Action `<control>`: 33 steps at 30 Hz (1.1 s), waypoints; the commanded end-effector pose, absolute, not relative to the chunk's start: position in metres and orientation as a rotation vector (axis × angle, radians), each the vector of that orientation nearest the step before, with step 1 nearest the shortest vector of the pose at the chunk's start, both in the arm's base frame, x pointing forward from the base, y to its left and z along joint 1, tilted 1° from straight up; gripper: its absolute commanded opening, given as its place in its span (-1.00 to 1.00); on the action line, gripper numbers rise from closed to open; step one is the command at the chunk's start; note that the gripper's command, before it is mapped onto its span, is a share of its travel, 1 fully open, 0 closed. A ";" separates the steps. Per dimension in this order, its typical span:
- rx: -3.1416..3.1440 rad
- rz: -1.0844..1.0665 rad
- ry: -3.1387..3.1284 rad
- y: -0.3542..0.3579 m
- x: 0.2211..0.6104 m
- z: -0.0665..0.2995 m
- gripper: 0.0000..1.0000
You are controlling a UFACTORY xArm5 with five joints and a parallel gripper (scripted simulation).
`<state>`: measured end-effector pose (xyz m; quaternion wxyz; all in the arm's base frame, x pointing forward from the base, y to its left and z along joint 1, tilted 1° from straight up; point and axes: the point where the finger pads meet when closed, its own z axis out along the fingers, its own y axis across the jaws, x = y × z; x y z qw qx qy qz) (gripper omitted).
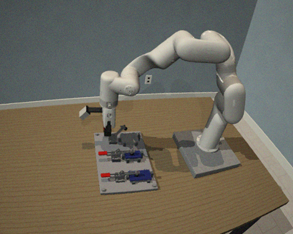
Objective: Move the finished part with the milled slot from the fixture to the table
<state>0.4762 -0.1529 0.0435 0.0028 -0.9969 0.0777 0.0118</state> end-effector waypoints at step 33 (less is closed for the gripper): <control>-3.127 0.034 0.244 -0.151 0.460 0.047 -1.00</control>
